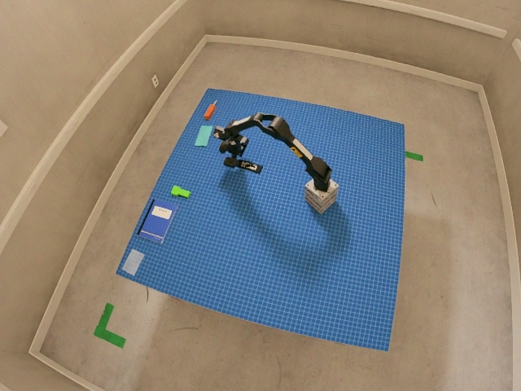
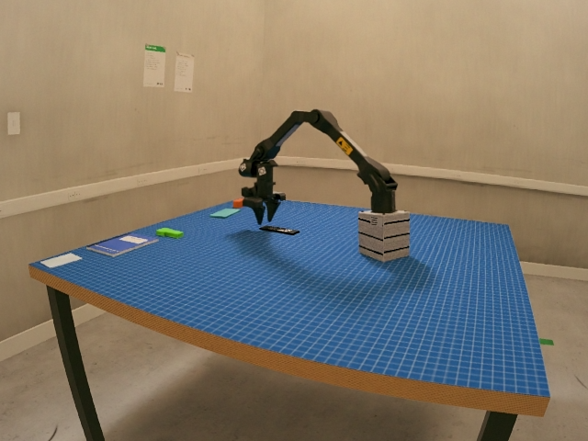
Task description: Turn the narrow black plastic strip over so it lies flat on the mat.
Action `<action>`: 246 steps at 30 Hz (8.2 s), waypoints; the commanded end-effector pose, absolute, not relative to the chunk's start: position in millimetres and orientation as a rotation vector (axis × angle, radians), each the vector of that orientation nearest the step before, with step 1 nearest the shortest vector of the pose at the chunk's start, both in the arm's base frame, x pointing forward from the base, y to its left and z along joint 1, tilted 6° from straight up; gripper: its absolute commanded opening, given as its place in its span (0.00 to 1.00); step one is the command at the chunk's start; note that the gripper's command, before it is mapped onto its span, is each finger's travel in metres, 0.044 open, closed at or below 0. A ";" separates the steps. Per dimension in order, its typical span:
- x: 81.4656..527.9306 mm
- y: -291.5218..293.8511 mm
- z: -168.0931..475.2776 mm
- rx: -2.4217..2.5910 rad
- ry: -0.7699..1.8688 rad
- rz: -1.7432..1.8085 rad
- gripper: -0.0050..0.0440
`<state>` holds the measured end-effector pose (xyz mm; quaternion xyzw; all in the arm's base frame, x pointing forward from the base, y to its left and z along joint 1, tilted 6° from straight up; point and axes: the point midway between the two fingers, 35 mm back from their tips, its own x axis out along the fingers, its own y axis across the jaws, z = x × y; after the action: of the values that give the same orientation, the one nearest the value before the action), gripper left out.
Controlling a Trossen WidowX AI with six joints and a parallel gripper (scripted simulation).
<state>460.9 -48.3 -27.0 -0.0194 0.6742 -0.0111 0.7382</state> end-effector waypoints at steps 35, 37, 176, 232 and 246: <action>467.4 -50.1 -18.2 -0.046 1.455 -0.029 0.67; 467.4 -50.1 -18.2 -0.046 1.455 -0.029 0.67; 464.9 -50.8 -35.9 -0.045 1.468 -0.028 0.67; 465.7 -51.0 -41.0 -0.045 1.467 -0.028 0.67; 465.7 -51.0 -41.0 -0.045 1.467 -0.028 0.67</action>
<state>464.0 -48.9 -44.4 -0.0196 0.6732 -0.0111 0.7391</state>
